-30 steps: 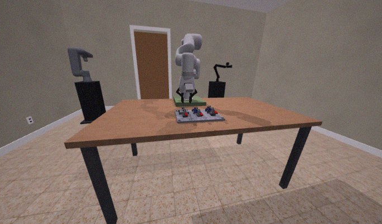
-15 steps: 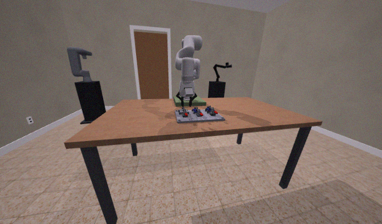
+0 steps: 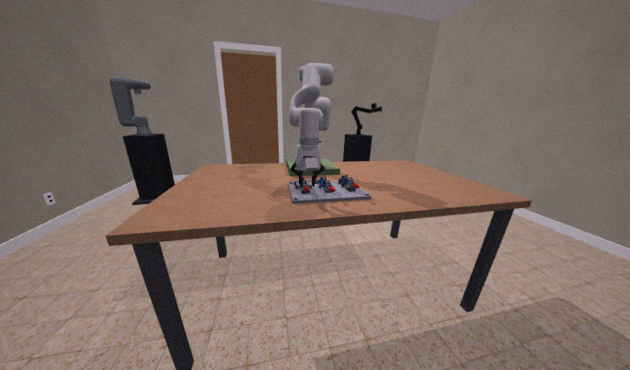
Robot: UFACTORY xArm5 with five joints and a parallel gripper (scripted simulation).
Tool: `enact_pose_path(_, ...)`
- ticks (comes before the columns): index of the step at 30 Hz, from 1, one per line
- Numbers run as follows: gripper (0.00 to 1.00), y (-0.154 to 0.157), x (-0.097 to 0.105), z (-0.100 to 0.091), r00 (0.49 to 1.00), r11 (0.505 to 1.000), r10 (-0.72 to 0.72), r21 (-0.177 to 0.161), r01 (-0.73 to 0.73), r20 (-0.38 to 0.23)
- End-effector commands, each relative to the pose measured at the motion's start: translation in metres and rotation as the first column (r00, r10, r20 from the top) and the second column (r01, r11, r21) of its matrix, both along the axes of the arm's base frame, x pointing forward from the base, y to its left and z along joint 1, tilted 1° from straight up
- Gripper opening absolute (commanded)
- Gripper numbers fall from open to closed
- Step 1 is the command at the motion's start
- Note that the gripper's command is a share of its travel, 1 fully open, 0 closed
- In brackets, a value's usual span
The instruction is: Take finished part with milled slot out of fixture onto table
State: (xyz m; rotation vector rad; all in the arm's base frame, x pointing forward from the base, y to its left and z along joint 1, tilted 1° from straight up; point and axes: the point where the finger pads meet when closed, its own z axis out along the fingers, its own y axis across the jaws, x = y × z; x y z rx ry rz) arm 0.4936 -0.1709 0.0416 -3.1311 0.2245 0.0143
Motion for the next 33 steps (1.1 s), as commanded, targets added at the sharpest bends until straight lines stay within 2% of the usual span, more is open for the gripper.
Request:
enact_pose_path(1,0.47,-0.001,0.002,-0.001,1.000,1.000,0.000,-0.002,0.000,0.005)
enact_pose_path(21,0.47,-0.001,0.002,-0.003,1.000,1.000,0.000,-0.002,0.000,0.005)
enact_pose_path(33,0.47,0.000,0.003,-0.020,1.000,1.000,0.000,-0.002,0.000,0.005)
